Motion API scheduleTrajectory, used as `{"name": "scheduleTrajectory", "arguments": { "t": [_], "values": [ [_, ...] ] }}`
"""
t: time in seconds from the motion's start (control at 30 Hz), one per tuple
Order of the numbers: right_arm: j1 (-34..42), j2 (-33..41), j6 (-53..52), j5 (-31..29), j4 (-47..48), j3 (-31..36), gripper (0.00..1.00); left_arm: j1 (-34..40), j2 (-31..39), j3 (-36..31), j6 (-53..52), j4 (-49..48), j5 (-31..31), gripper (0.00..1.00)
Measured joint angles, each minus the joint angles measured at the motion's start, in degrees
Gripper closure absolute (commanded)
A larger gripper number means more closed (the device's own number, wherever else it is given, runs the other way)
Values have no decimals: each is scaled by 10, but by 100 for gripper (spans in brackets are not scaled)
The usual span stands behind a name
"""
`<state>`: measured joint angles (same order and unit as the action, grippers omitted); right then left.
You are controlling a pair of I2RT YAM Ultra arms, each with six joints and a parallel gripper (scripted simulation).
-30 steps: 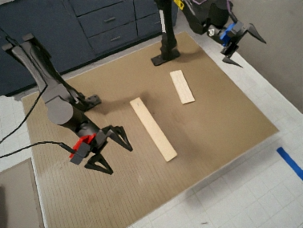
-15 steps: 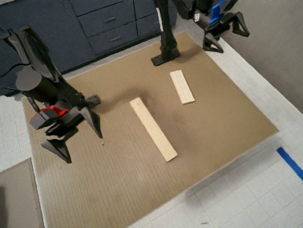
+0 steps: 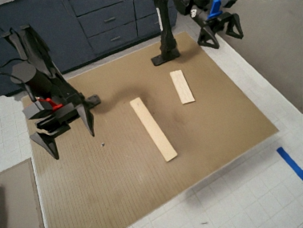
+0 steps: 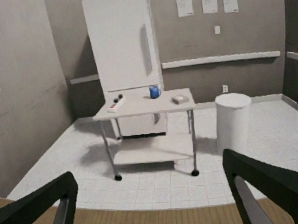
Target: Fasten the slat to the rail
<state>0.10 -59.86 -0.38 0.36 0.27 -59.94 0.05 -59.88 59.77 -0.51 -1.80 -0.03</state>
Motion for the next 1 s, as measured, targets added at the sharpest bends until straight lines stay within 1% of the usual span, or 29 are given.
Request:
{"name": "scheduleTrajectory", "arguments": {
  "t": [0.37, 1.0],
  "values": [
    [0, 0, 0, 0, 0, 0, 0, 0, 0, -2, 3, 32, 0, 0],
    [0, 0, 0, 0, 0, 0, 0, 8, -7, -40, -9, 147, 0, 0]
  ]
}}
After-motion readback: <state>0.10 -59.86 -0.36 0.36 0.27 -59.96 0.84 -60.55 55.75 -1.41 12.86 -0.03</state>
